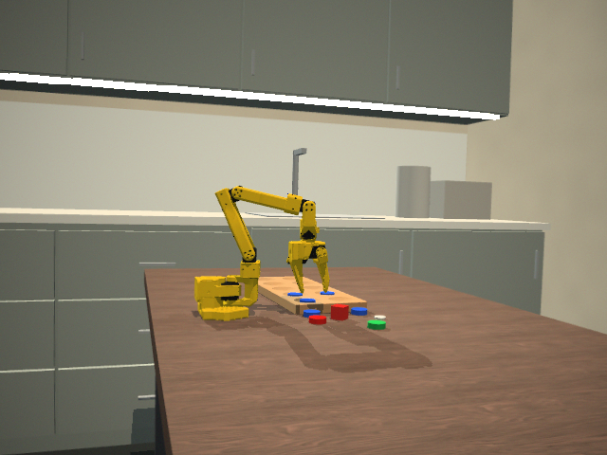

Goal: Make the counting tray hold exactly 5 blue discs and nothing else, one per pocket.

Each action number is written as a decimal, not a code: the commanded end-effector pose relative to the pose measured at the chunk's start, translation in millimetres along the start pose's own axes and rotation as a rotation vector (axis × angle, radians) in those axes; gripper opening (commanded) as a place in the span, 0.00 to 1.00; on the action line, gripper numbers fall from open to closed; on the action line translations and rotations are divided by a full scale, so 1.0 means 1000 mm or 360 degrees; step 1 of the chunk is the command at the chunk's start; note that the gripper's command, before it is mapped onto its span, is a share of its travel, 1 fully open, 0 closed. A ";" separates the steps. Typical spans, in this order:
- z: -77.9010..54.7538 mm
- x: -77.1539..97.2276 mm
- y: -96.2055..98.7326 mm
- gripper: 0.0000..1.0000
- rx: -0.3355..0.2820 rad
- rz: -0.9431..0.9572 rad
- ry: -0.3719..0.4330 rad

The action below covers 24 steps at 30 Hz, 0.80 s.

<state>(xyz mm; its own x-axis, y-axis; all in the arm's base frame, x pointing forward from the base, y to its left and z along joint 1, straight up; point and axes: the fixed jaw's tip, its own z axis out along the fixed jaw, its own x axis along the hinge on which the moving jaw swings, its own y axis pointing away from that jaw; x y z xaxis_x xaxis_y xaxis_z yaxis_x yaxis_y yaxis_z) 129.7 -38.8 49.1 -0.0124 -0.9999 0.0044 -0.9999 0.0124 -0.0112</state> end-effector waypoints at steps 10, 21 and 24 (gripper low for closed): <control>-0.006 0.004 -0.004 0.27 0.0061 -0.0031 0.0016; -0.006 0.005 -0.003 0.27 0.0046 -0.0020 0.0012; -0.006 0.005 -0.003 0.27 0.0046 -0.0020 0.0012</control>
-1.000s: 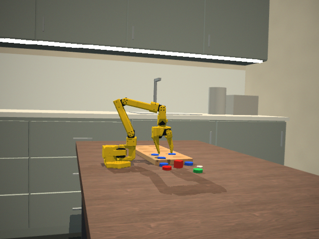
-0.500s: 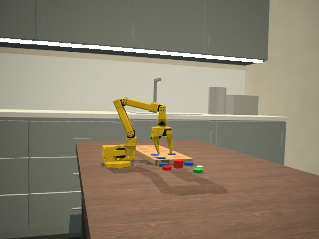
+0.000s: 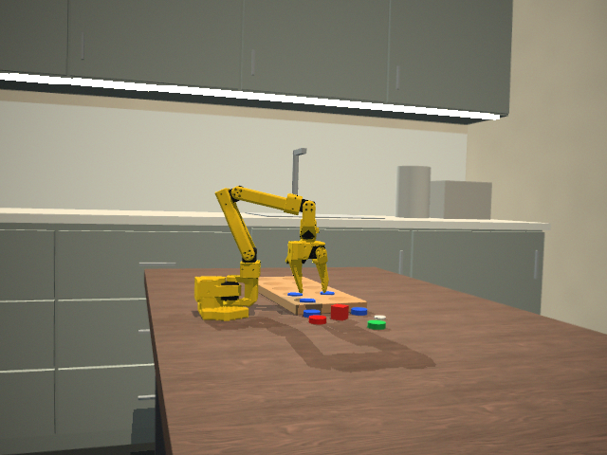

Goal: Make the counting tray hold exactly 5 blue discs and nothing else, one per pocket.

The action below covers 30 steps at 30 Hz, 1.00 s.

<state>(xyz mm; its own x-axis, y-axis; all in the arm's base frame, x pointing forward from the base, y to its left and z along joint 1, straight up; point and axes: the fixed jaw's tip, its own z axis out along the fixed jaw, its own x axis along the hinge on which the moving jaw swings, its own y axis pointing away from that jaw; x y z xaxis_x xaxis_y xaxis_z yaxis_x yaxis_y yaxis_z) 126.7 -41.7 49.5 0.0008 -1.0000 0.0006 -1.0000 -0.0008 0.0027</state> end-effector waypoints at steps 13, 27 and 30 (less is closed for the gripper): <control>0.009 0.003 -0.007 0.27 0.0068 0.0001 0.0019; 0.020 0.003 -0.007 0.27 0.0068 0.0001 0.0019; 0.020 0.003 -0.007 0.27 0.0068 0.0001 0.0019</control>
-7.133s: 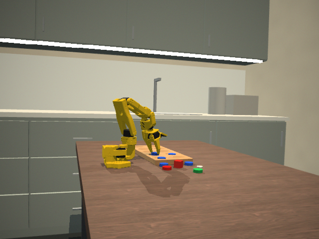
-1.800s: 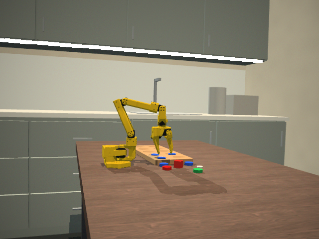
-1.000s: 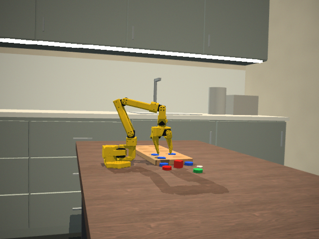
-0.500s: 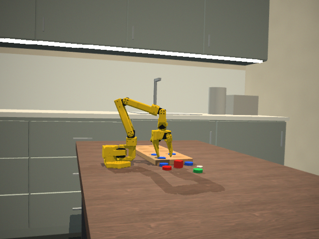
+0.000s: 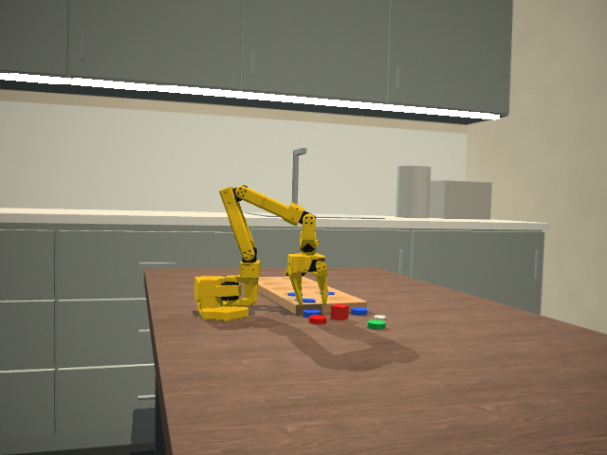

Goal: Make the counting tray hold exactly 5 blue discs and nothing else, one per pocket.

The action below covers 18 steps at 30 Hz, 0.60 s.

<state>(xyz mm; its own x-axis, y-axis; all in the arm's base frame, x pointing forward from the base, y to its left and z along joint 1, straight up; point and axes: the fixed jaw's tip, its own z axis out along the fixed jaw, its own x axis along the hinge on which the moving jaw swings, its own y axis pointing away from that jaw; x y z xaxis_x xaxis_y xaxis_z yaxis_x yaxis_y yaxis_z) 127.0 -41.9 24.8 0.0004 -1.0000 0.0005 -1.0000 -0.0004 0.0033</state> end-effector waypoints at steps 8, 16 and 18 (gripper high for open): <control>-0.004 0.002 -0.006 0.27 0.0070 0.0001 0.0019; -0.003 0.002 -0.006 0.27 0.0070 0.0001 0.0019; -0.002 0.002 -0.006 0.27 0.0070 0.0001 0.0019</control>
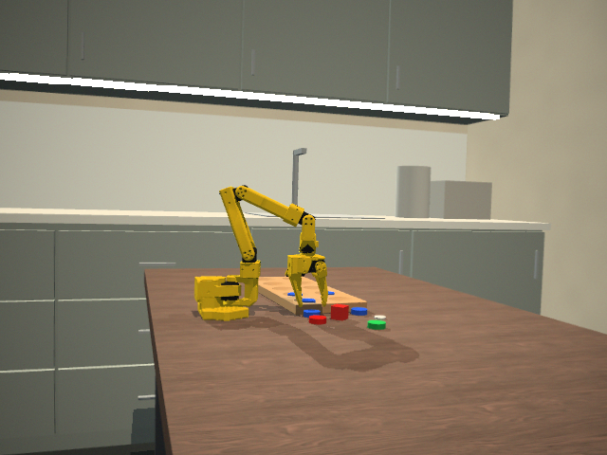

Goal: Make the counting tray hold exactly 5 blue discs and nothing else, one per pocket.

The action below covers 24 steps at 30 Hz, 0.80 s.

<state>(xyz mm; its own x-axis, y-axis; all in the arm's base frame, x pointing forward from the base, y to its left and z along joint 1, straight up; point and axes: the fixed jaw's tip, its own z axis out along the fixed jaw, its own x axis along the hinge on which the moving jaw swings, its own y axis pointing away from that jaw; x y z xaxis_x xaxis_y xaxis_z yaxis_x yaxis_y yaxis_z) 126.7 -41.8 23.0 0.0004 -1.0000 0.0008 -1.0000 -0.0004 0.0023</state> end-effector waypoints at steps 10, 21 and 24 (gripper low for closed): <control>0.009 0.002 -0.007 0.27 0.0068 0.0001 0.0019; 0.009 0.002 -0.007 0.26 0.0068 0.0001 0.0019; 0.009 0.002 -0.007 0.25 0.0068 0.0001 0.0019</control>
<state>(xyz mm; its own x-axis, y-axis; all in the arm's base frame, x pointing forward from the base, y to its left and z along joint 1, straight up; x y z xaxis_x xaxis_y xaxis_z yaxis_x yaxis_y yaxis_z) 126.8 -41.9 9.7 0.0004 -1.0000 0.0009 -1.0000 -0.0004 0.0018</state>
